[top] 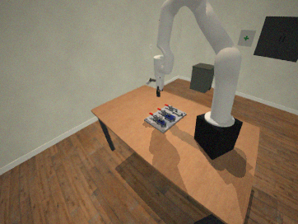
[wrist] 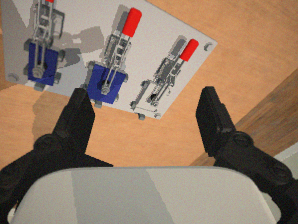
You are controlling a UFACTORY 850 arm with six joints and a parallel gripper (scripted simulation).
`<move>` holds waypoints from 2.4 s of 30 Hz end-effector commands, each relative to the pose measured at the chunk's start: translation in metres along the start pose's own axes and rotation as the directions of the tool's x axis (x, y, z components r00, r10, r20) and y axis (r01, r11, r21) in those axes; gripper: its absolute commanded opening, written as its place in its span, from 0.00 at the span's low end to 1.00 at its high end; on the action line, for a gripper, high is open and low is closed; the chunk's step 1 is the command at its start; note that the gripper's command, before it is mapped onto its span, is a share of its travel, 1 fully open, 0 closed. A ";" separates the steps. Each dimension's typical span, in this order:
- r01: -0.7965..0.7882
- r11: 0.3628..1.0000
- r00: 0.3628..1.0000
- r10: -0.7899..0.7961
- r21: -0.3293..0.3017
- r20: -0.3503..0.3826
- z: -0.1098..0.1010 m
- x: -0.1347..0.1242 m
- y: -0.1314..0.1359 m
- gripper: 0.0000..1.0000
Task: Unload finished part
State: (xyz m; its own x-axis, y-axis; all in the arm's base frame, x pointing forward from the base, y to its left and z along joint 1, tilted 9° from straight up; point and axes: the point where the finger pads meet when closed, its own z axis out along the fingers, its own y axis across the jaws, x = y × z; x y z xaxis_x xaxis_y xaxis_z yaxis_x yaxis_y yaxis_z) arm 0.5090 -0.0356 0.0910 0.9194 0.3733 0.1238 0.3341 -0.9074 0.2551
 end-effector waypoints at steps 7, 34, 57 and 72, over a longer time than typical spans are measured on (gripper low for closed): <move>-0.004 1.000 1.000 0.004 -0.006 -0.008 0.000 0.000 0.001 1.00; -0.058 0.998 0.998 0.058 -0.005 -0.013 0.003 -0.016 0.013 1.00; -0.112 0.994 0.994 0.112 0.000 -0.016 0.006 -0.033 0.022 1.00; -0.138 0.990 0.990 0.138 0.005 -0.016 0.007 -0.042 0.026 1.00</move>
State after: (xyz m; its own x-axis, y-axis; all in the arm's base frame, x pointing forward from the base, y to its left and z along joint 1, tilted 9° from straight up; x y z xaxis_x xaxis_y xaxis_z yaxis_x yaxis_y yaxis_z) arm 0.4863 -0.0693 0.0861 0.9479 0.2724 0.1651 0.2295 -0.9435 0.2389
